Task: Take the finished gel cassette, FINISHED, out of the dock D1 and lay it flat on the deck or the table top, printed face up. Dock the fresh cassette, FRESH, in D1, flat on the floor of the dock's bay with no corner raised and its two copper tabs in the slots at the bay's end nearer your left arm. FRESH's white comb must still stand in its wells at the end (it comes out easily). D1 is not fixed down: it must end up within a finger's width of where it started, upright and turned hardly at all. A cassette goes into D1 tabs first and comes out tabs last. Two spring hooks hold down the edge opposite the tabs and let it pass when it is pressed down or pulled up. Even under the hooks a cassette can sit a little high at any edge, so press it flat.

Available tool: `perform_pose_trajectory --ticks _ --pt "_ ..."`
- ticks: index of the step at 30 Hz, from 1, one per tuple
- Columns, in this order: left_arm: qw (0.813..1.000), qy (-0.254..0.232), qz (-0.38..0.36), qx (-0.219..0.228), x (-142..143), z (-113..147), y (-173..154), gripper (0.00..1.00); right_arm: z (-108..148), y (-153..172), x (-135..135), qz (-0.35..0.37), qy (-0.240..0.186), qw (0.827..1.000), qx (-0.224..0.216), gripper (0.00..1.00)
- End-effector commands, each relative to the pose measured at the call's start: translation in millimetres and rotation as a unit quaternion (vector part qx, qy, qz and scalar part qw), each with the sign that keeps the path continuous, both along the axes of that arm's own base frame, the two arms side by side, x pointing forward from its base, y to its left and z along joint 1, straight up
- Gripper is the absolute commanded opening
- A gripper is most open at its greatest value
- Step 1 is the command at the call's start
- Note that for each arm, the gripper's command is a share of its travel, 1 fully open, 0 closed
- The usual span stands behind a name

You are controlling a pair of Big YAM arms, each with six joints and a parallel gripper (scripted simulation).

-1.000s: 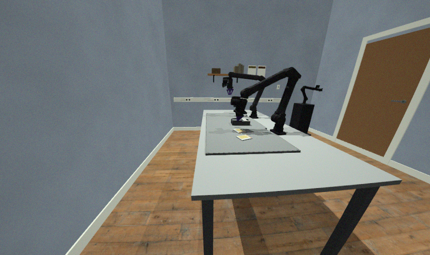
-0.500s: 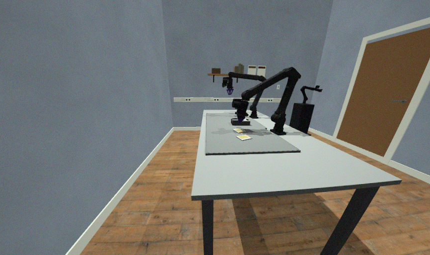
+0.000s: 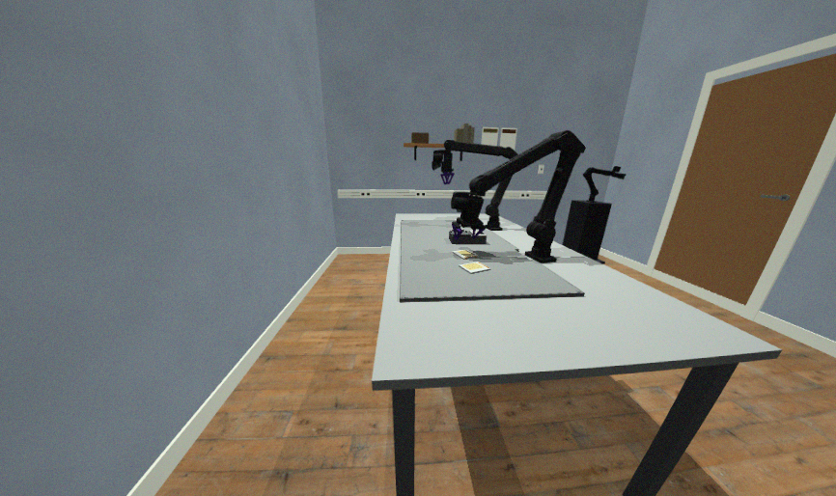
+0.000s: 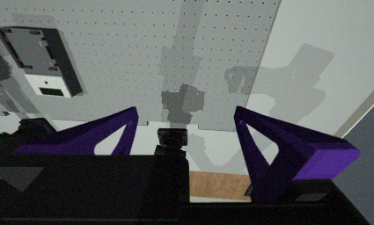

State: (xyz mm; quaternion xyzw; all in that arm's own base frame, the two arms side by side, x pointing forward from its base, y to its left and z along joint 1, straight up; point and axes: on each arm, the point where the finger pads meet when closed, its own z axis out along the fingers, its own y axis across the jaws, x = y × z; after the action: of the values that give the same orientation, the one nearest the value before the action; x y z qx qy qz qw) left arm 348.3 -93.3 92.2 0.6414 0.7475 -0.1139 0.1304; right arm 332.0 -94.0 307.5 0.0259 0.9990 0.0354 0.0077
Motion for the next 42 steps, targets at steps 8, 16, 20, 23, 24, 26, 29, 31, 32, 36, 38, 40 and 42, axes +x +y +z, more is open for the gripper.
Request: perform_pose_trajectory --ticks 8,16,20,23,24,26,29,31,32,36,38,40,42 --pt "1.000 -0.004 0.000 -0.001 2 3 0 0.98 20 -7 9 -0.010 -0.006 1.000 -0.001 1.00" --pt "1.000 -0.006 0.003 -0.001 2 0 0 0.98 20 -7 9 -0.010 -0.006 1.000 -0.001 1.00" --pt "1.000 -0.006 0.003 -0.001 3 -2 0 0.98 20 -7 9 -0.010 -0.006 1.000 -0.001 1.00" --pt "1.000 -0.006 0.003 -0.001 3 -5 0 0.98 20 -7 9 -0.010 -0.006 1.000 -0.001 1.00" --pt "1.000 -0.006 0.003 -0.001 3 -5 0 0.98 20 -7 9 -0.010 -0.006 1.000 -0.001 1.00" --pt "1.000 -0.006 0.003 -0.001 3 -5 0 0.98 20 -7 9 -0.010 -0.006 1.000 -0.001 1.00" --pt "1.000 -0.006 0.003 -0.001 3 -5 0 0.98 20 -7 9 -0.010 -0.006 1.000 -0.001 1.00" --pt "1.000 -0.006 0.003 -0.001 3 -5 0 0.98 20 -7 9 -0.010 -0.006 1.000 -0.001 1.00" --pt "1.000 -0.006 0.003 -0.001 3 -5 0 0.98 20 -7 9 -0.010 -0.006 1.000 -0.001 1.00" --pt "1.000 -0.005 0.006 -0.001 3 -8 0 0.98 20 -7 9 -0.010 -0.006 1.000 -0.001 1.00" --pt "1.000 -0.005 0.006 -0.001 4 -10 -1 0.98 20 -7 9 -0.010 -0.006 1.000 -0.001 1.00" --pt "1.000 -0.005 0.006 -0.001 4 -13 -1 0.98 20 -7 9 -0.010 -0.006 1.000 -0.001 1.00" --pt "1.000 -0.005 0.006 -0.001 4 -13 -1 0.98 20 -7 9 -0.010 -0.006 1.000 -0.001 1.00"
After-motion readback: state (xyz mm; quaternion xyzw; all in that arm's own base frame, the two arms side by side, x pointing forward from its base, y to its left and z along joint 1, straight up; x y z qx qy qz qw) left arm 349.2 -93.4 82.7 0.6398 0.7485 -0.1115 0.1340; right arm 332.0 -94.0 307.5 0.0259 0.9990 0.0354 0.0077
